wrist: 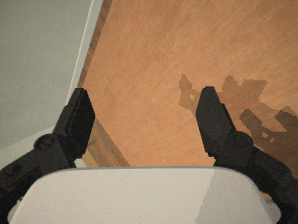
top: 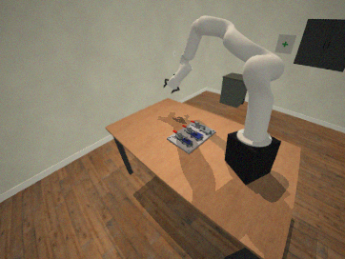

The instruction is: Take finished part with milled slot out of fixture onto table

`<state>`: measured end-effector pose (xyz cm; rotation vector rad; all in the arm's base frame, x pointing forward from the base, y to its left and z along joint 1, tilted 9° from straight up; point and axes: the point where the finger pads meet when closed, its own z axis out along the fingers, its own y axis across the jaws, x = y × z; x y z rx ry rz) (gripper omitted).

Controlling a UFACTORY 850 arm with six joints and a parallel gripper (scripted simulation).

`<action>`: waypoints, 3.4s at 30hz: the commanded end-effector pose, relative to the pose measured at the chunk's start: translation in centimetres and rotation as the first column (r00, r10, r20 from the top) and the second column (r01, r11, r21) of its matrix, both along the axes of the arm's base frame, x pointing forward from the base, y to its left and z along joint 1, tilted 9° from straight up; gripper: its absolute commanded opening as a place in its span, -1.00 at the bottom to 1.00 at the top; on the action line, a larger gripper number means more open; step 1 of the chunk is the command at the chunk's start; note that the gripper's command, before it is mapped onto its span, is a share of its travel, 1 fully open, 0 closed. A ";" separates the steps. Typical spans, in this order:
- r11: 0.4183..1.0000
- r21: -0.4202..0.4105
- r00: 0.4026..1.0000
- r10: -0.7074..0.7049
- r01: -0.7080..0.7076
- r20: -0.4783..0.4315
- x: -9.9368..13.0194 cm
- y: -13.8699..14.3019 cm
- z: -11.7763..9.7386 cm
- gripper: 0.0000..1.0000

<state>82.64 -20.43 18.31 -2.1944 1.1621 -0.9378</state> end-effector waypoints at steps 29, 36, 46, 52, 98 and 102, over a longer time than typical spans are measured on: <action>0.986 0.004 0.985 0.168 -0.168 -0.037 -1.0 5.8 1.7 1.00; 0.963 0.005 0.961 0.269 -0.269 -0.071 -2.2 9.4 2.4 1.00; 0.963 0.005 0.961 0.269 -0.269 -0.071 -2.2 9.4 2.4 1.00; 0.963 0.005 0.961 0.269 -0.269 -0.071 -2.2 9.4 2.4 1.00; 0.818 0.010 0.785 0.555 -0.575 -0.275 -9.4 19.1 3.8 1.00; 0.818 0.010 0.785 0.555 -0.575 -0.275 -9.4 19.1 3.8 1.00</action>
